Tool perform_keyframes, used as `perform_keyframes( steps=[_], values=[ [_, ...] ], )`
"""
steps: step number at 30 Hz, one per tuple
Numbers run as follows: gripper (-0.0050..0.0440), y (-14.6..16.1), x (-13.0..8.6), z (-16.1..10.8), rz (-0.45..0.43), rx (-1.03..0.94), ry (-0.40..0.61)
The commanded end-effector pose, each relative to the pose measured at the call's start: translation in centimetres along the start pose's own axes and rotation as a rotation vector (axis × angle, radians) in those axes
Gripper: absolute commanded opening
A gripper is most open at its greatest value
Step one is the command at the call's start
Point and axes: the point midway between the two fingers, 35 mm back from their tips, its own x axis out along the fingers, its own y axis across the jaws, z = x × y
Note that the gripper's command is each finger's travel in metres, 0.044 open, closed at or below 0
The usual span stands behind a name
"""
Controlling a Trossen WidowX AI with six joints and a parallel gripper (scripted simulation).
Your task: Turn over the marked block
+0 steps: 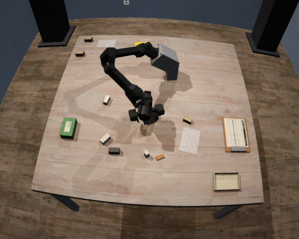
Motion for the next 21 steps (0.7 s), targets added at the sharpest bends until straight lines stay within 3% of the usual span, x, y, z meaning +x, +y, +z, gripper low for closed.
perform_keyframes(
  steps=[1, 21],
  values=[
    [0.044, -0.03, 0.35, 0.12, 0.002, 0.001, -0.007],
    [0.044, -0.18, 0.67, 0.29, -0.001, 0.007, -0.013]
  ],
)
